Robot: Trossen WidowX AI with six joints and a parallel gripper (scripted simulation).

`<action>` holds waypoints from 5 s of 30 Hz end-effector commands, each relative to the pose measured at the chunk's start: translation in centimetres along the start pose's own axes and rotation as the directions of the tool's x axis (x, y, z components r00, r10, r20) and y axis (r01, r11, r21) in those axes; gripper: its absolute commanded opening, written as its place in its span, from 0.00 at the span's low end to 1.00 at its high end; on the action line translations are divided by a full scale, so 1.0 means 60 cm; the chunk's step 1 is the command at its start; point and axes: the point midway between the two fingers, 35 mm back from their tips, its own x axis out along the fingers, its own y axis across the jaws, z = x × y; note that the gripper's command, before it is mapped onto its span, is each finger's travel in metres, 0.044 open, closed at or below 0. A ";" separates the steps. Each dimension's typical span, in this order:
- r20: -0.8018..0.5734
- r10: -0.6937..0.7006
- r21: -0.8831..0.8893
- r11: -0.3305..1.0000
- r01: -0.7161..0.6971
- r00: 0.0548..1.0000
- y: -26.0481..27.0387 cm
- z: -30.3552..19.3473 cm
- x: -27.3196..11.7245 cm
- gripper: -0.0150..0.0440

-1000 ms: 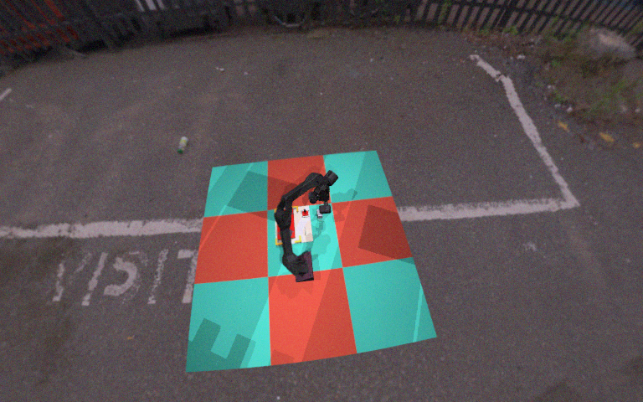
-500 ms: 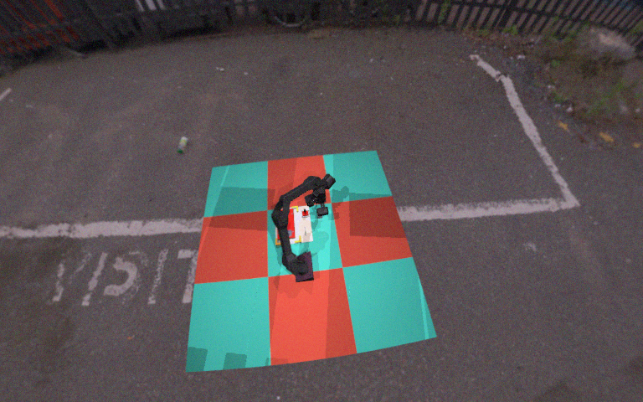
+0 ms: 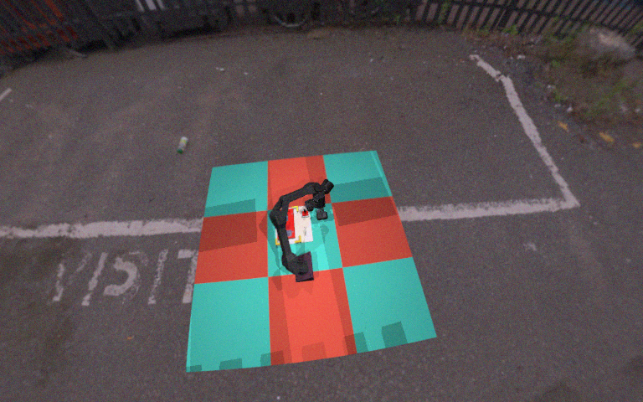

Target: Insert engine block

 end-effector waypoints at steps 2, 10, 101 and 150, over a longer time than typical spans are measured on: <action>0.005 0.000 0.007 1.000 0.000 1.000 0.000 0.002 0.016 1.00; 0.005 0.000 0.006 1.000 0.000 1.000 0.000 0.003 0.038 1.00; 0.002 0.002 0.592 0.806 -0.002 1.000 -0.010 0.011 -0.134 0.25; 0.002 0.001 0.724 -0.690 0.000 1.000 -0.010 0.011 -0.123 0.25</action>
